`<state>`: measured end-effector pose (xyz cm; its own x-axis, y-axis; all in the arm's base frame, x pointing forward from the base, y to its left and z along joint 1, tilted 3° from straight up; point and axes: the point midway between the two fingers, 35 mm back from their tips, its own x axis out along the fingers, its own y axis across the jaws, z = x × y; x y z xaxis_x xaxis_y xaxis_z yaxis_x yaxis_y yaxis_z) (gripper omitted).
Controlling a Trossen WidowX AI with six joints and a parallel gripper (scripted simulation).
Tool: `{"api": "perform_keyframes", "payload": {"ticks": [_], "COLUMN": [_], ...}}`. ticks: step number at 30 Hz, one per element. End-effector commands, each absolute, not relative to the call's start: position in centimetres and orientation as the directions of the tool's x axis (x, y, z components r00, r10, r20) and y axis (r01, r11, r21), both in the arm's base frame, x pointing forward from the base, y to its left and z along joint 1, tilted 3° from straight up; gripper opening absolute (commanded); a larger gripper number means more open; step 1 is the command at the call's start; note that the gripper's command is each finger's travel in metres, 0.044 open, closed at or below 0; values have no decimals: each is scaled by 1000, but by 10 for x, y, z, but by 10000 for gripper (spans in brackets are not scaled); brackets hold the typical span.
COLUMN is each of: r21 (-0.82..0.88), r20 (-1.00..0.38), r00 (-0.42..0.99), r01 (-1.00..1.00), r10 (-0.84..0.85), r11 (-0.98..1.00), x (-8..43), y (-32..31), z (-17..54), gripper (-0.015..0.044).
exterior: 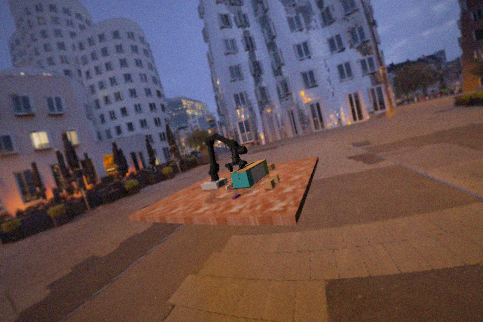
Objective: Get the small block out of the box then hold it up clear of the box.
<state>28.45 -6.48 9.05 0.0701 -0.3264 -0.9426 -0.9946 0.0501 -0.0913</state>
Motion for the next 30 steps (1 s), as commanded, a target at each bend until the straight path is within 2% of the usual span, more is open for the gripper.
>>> {"api": "perform_keyframes", "payload": {"ticks": [1, 11, 19, 25, 27, 30], "r21": [-89, -89, -91, -104, -157, -251], "r20": [-943, -943, -942, -940, -941, -948], "r00": [69, 69, 69, 82, 116, 141], "r01": [-995, -995, -995, -993, -982, -882], "r10": [-325, -326, -329, -331, -319, -285], "r11": [48, 48, 50, 49, 106, 398], "x": [284, 283, 279, 281, 283, 281], "y": [-70, -80, -77, -78, -76, -80], "z": [90, 90, 148, 147, 152, 154], "gripper": [400, 400, 400, 400, 348, 285]}}
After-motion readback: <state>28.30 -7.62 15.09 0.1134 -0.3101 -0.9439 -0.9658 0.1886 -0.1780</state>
